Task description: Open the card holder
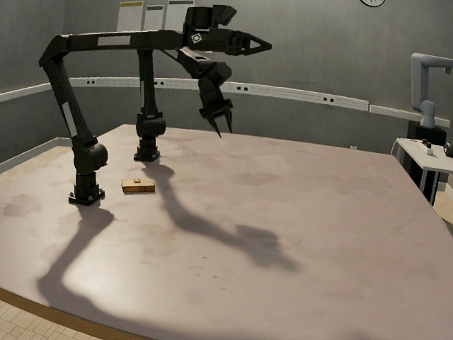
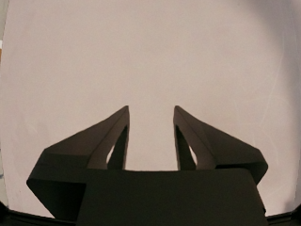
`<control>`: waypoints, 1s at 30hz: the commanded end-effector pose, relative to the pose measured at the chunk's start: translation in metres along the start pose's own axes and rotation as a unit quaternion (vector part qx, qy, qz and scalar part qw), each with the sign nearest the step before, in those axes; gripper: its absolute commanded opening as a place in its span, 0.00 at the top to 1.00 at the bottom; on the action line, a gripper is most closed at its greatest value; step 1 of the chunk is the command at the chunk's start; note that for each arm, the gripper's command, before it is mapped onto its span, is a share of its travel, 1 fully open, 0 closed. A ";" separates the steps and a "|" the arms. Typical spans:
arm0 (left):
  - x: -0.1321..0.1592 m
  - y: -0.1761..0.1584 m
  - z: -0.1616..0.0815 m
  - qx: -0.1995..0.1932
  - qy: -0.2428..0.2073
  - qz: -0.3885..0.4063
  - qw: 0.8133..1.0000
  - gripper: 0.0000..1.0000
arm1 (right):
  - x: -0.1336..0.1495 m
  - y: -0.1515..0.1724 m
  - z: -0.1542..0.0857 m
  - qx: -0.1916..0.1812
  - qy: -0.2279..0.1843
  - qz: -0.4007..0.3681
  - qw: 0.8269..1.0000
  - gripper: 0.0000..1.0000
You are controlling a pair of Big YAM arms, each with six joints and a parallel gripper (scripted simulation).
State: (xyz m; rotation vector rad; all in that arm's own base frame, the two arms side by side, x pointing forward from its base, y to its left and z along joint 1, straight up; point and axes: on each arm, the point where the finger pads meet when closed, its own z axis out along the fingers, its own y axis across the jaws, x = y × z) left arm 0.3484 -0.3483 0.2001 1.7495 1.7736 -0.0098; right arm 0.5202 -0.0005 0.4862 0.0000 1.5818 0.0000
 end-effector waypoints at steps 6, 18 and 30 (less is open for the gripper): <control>-0.007 -0.112 0.027 0.123 0.045 0.189 0.973 0.66 | -0.034 0.000 -0.004 0.000 -0.031 0.000 1.000 0.00; 0.006 -0.250 0.015 0.268 0.073 0.423 0.863 0.66 | -0.034 0.000 -0.004 0.000 -0.031 0.000 1.000 0.00; 0.025 -0.312 -0.004 0.333 0.087 0.519 0.782 0.66 | -0.034 0.000 -0.004 0.000 -0.031 0.000 1.000 0.00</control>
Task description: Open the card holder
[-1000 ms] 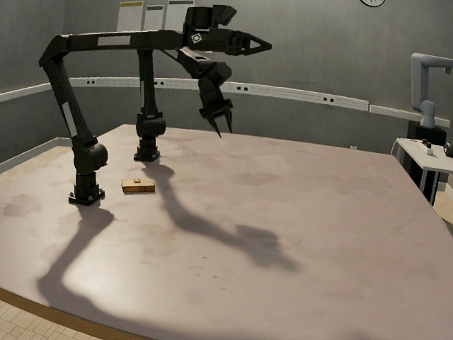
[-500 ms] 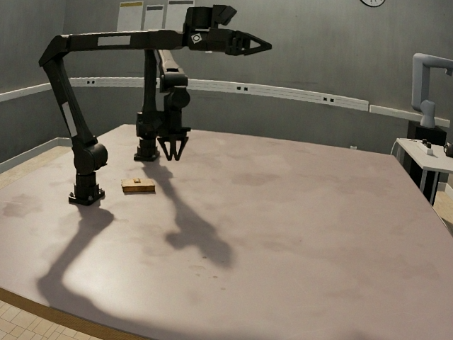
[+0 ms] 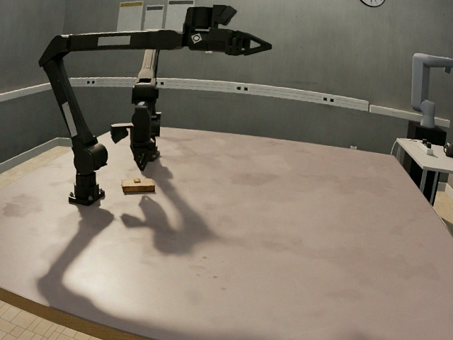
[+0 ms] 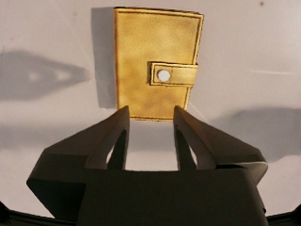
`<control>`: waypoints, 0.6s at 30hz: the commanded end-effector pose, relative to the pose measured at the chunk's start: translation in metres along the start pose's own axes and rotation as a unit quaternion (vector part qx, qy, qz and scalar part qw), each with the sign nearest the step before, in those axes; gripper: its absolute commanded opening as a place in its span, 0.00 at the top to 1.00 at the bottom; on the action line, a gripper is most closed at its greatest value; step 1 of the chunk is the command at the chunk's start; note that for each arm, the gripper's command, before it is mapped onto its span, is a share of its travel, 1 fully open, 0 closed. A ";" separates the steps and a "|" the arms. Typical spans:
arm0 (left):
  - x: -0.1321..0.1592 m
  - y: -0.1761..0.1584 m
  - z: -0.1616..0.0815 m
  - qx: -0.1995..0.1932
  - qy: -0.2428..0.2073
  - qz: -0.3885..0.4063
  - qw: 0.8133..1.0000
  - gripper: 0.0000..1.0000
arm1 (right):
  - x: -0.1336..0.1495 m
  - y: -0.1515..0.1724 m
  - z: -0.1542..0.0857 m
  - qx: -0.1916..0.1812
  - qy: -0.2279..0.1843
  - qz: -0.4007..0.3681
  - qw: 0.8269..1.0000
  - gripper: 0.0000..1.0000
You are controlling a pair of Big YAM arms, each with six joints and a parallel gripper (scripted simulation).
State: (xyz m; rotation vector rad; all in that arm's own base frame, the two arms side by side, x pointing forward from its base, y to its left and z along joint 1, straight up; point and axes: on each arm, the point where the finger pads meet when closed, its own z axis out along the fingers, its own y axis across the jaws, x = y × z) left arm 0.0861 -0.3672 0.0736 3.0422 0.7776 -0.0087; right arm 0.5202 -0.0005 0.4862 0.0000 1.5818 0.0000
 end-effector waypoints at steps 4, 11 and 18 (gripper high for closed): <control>-0.015 -0.012 0.009 0.026 0.006 0.043 0.999 0.66 | -0.034 0.000 -0.004 0.000 -0.031 0.000 1.000 0.00; -0.015 -0.014 0.012 0.028 0.007 0.028 0.999 0.66 | -0.034 0.000 -0.004 0.000 -0.031 0.000 1.000 0.00; -0.011 -0.014 0.022 0.025 0.006 0.026 0.999 0.66 | -0.034 0.000 -0.004 0.000 -0.031 0.000 1.000 0.00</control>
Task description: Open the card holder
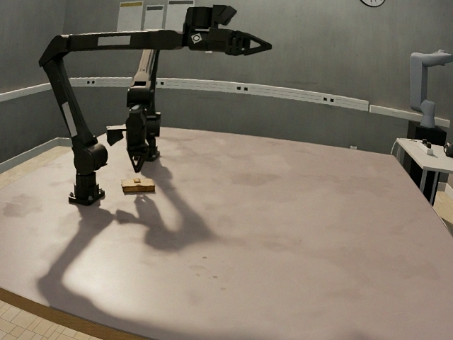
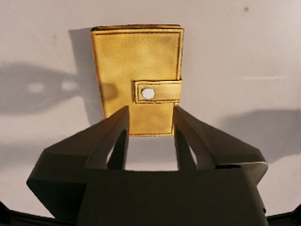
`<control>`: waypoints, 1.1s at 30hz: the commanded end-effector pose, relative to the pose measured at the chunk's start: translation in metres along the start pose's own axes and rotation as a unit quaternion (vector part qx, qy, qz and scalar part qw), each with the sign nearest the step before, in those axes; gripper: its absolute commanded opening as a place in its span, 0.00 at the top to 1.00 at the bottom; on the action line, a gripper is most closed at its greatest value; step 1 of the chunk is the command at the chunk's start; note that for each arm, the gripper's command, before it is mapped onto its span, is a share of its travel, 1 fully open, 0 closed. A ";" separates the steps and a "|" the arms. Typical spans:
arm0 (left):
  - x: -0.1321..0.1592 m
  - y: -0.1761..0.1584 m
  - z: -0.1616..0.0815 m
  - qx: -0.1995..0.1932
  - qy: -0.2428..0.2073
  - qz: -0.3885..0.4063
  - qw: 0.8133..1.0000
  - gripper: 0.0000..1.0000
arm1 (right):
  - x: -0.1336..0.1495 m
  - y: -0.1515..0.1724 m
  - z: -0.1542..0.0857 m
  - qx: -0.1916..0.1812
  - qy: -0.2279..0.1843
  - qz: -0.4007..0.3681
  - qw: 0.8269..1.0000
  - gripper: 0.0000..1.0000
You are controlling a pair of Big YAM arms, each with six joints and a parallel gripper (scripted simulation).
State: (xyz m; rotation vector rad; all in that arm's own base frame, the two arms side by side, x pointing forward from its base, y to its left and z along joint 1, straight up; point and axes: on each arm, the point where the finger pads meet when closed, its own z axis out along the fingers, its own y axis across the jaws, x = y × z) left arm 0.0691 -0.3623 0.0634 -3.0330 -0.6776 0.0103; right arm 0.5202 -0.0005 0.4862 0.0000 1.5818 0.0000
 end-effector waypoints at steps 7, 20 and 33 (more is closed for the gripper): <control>0.006 0.000 0.017 0.008 0.002 -0.008 1.000 0.66 | -0.034 0.000 -0.004 0.000 -0.031 0.000 1.000 0.00; 0.006 0.000 0.024 0.007 0.002 -0.001 1.000 0.66 | -0.034 0.000 -0.004 0.000 -0.031 0.000 1.000 0.00; 0.007 0.001 0.031 0.006 0.002 -0.001 1.000 0.66 | -0.034 0.000 -0.004 0.000 -0.031 0.000 1.000 0.00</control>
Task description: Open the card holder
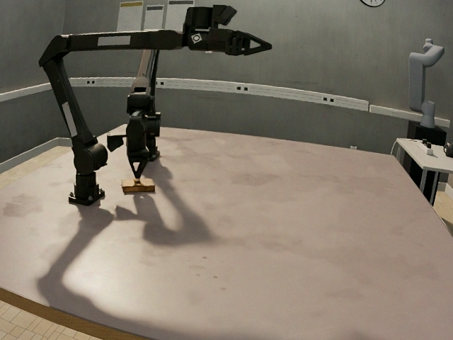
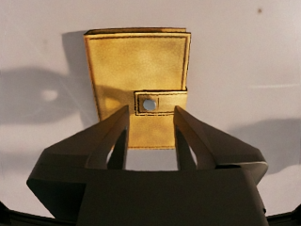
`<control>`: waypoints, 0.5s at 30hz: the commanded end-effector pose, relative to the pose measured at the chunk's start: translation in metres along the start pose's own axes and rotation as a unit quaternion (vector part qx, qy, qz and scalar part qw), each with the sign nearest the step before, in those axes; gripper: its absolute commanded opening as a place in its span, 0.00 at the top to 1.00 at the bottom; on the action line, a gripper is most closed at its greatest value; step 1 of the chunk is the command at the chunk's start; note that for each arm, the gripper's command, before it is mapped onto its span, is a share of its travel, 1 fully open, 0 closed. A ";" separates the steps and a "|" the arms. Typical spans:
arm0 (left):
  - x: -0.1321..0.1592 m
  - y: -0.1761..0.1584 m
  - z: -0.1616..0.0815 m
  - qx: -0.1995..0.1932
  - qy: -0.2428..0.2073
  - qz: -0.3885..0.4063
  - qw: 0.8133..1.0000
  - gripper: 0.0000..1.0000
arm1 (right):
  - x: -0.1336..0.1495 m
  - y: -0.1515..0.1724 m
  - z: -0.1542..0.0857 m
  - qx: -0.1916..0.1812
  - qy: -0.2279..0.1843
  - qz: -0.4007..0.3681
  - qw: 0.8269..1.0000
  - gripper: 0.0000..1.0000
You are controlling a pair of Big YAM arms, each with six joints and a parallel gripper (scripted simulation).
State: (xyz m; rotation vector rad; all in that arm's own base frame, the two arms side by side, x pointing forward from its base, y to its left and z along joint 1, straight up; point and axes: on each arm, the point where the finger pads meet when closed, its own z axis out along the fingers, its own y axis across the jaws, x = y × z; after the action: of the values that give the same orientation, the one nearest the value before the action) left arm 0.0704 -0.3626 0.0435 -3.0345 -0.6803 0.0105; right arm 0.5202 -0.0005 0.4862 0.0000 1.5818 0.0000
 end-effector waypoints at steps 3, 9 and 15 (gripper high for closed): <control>0.006 -0.001 0.013 0.008 0.003 -0.001 1.000 0.66 | -0.034 0.000 -0.004 0.000 -0.031 0.000 1.000 0.00; 0.005 0.005 0.013 0.002 0.001 -0.002 1.000 0.66 | -0.034 0.000 -0.004 0.000 -0.031 0.000 1.000 0.00; 0.007 0.000 0.020 0.007 0.002 -0.001 1.000 0.66 | -0.034 0.000 -0.004 0.000 -0.031 0.000 1.000 0.00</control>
State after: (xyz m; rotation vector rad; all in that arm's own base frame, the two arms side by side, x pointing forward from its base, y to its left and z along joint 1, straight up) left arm 0.0710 -0.3632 0.0346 -3.0364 -0.6800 0.0103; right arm 0.5202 -0.0005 0.4862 0.0000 1.5818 0.0000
